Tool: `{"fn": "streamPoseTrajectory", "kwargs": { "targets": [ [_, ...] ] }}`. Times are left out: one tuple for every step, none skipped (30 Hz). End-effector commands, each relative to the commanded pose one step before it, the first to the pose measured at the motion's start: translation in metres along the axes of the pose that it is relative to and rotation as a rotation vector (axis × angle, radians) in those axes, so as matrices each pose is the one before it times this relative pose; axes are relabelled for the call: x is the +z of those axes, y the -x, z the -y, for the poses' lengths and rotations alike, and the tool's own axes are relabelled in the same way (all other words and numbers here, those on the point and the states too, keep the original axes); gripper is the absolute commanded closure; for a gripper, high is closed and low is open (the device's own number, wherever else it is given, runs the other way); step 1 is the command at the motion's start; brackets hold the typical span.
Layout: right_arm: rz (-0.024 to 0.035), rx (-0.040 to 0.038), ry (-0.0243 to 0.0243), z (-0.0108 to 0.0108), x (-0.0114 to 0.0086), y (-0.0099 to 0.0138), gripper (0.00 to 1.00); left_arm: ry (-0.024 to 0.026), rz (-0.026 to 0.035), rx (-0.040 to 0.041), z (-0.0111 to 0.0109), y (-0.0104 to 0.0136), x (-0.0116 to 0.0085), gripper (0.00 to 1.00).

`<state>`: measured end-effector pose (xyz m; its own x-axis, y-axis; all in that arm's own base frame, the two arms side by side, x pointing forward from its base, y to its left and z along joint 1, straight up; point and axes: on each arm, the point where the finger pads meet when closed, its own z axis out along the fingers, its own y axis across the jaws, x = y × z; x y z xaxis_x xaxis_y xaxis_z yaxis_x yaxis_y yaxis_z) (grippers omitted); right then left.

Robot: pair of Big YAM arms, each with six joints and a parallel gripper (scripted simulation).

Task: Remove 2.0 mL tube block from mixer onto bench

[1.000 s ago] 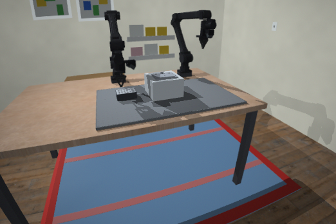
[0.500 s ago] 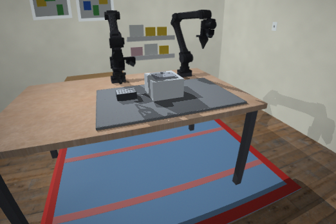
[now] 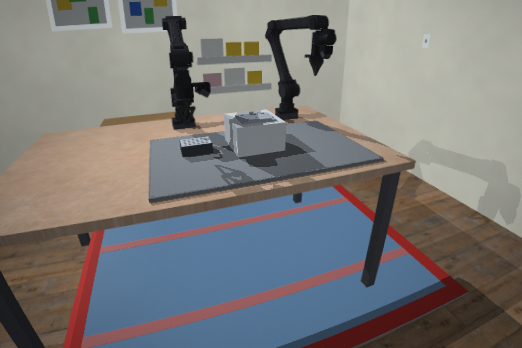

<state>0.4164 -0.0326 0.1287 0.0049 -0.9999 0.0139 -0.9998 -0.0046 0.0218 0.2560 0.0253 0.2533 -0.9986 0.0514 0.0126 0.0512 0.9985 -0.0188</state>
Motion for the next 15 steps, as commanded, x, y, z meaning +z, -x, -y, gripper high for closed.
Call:
{"fn": "streamPoseTrajectory", "kwargs": {
  "targets": [
    [-0.00117,-0.01469,-0.03605,0.02173,-0.02272,0.00196,0.00,-0.00182,-0.00941,0.01070,0.00165,-0.00095,-0.00151,1.00],
    [-0.00024,0.00020,-0.00222,0.00041,-0.00241,-0.00013,0.00,-0.00071,-0.00399,-0.00009,0.00014,-0.00092,0.00152,1.00],
    [-0.00054,0.00025,-0.00578,0.00022,-0.00397,-0.00014,0.00,-0.00071,-0.00399,-0.00009,0.00014,-0.00091,0.00152,1.00],
    [-0.00049,0.00024,-0.00523,0.00004,-0.00383,-0.00012,0.00,-0.00021,-0.00104,-0.00004,0.00005,-0.00025,0.00037,1.00],
    [-0.00048,0.00024,-0.00506,-0.00003,-0.00376,-0.00012,0.00,-0.00021,-0.00104,-0.00004,0.00005,-0.00025,0.00037,1.00],
    [-0.00046,0.00023,-0.00483,-0.00009,-0.00376,-0.00011,0.00,-0.00012,-0.00055,-0.00003,0.00003,-0.00013,0.00037,1.00],
    [0.00000,0.00000,0.00000,0.00000,0.00000,0.00000,0.00,0.00000,0.00000,0.00000,0.00000,0.00000,0.00000,1.00],
    [0.00000,0.00000,0.00000,0.00000,0.00000,0.00000,0.00,0.00000,0.00000,0.00000,0.00000,0.00000,0.00000,1.00],
    [-0.00028,0.00020,-0.00265,-0.00137,-0.00057,0.00004,0.00,-0.00011,-0.00043,-0.00003,0.00002,-0.00010,0.00037,1.00],
    [0.00000,0.00015,0.00082,-0.00175,-0.00232,0.00004,0.00,-0.00017,-0.00081,-0.00003,0.00004,-0.00019,0.00037,1.00],
    [-0.00028,0.00020,-0.00268,-0.00024,-0.00377,-0.00010,0.00,-0.00017,-0.00081,-0.00003,0.00004,-0.00019,0.00037,1.00],
    [-0.00044,0.00023,-0.00455,0.00038,-0.00410,-0.00016,0.00,-0.00017,-0.00081,-0.00003,0.00004,-0.00019,0.00037,1.00],
    [-0.00048,0.00024,-0.00512,0.00056,-0.00402,-0.00017,0.00,-0.00011,-0.00043,-0.00003,0.00002,-0.00011,0.00023,1.00],
    [-0.00021,0.00019,-0.00179,0.00068,-0.00263,-0.00016,0.00,-0.00011,-0.00043,-0.00003,0.00002,-0.00011,0.00023,1.00],
    [-0.00019,0.00019,-0.00149,0.00102,-0.00198,-0.00018,0.00,0.00012,0.00090,0.00000,-0.00002,0.00020,-0.00029,1.00]
  ]
}}
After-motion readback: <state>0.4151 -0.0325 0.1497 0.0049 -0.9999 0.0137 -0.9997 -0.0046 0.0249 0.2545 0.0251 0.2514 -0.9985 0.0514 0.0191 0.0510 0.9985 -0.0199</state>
